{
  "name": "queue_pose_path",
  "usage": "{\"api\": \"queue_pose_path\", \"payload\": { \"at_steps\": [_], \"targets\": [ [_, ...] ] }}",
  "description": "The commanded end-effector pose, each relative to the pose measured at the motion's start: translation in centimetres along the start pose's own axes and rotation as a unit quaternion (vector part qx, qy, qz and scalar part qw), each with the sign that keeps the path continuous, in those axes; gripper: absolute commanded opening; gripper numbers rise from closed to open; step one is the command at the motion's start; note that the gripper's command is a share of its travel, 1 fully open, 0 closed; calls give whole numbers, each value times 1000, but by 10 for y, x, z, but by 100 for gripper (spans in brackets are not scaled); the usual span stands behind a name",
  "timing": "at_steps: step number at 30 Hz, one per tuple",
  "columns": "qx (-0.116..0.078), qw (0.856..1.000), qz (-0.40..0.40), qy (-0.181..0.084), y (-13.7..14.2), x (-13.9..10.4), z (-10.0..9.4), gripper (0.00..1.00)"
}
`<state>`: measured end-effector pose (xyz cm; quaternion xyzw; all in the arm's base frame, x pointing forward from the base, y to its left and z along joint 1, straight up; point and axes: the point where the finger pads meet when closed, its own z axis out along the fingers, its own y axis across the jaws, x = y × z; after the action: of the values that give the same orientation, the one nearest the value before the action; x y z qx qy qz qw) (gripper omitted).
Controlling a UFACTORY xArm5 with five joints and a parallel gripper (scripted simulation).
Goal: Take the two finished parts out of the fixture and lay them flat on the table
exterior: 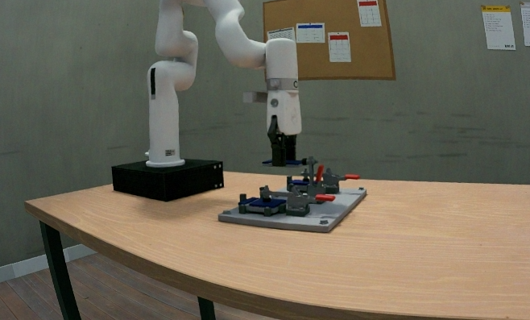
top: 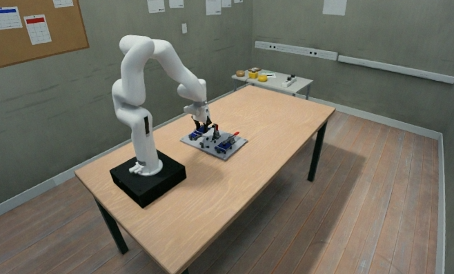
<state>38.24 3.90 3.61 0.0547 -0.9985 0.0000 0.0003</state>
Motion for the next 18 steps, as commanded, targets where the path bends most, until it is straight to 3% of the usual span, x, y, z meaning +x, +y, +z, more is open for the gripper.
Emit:
{"api": "queue_pose_path", "payload": {
  "at_steps": [1, 18],
  "targets": [
    [0, 1000, 0, -2, 7, -2, -1, 0],
    [0, 1000, 0, -1, 68, -2, -1, 0]
  ]
}}
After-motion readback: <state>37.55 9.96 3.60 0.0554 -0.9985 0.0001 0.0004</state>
